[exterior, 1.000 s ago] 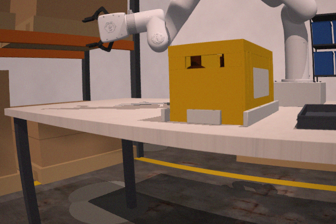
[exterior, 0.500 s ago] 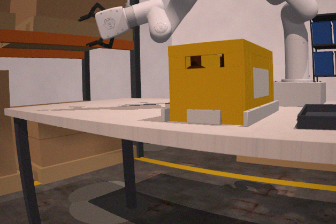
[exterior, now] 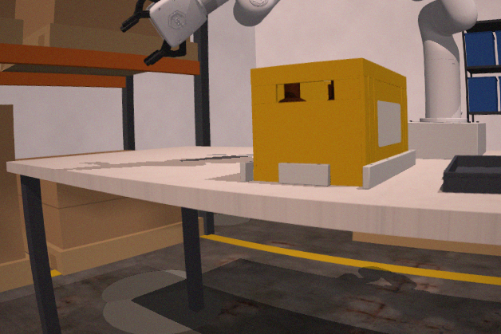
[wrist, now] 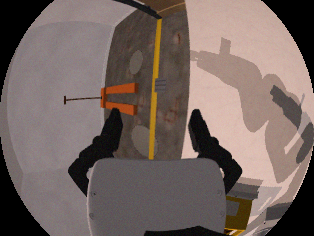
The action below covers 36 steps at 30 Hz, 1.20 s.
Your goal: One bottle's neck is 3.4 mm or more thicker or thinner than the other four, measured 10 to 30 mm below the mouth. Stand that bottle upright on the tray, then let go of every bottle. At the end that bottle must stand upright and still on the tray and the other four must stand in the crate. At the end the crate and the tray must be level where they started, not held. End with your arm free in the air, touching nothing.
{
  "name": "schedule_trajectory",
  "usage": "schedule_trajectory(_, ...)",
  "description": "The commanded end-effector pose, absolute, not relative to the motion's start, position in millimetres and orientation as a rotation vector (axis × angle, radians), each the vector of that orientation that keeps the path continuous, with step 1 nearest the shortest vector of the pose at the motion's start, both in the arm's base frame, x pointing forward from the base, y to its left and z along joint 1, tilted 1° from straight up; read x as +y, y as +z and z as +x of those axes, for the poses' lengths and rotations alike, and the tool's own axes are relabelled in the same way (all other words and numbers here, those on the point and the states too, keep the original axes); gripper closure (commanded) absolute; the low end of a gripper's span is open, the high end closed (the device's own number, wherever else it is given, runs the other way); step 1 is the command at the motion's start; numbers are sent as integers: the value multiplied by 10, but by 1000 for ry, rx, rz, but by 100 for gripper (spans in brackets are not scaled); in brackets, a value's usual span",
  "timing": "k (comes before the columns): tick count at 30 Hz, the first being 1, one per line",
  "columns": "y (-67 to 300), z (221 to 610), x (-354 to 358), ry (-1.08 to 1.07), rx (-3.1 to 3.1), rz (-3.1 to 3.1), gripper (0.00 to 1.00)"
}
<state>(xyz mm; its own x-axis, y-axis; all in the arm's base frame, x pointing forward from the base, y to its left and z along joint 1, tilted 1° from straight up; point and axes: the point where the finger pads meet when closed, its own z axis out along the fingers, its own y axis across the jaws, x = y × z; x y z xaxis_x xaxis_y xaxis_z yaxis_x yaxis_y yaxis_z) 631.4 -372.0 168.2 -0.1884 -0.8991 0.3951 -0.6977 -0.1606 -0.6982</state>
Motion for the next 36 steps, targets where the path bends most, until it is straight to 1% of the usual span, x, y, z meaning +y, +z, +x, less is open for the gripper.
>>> schedule_trajectory(1,1677,6269,-3360,-1141,1825,-2019,0)
schedule_trajectory(2,1677,6269,-3360,-1141,1825,-2019,0)
schedule_trajectory(4,1648,6201,-3099,-1052,1778,-2145,0)
schedule_trajectory(6,1648,6201,-3099,-1052,1778,-2145,0)
schedule_trajectory(7,1623,6116,-2859,-967,1726,-2256,0)
schedule_trajectory(13,1580,5884,-2390,-789,1600,-2464,0)
schedule_trajectory(21,1540,5415,-1745,-515,1368,-2723,0)
schedule_trajectory(23,1540,5415,-1745,-515,1368,-2723,0)
schedule_trajectory(25,1533,5165,-1484,-390,1250,-2817,0)
schedule_trajectory(27,1532,5057,-1382,-338,1200,-2852,0)
schedule_trajectory(36,1551,4353,-841,-30,882,-3013,0)
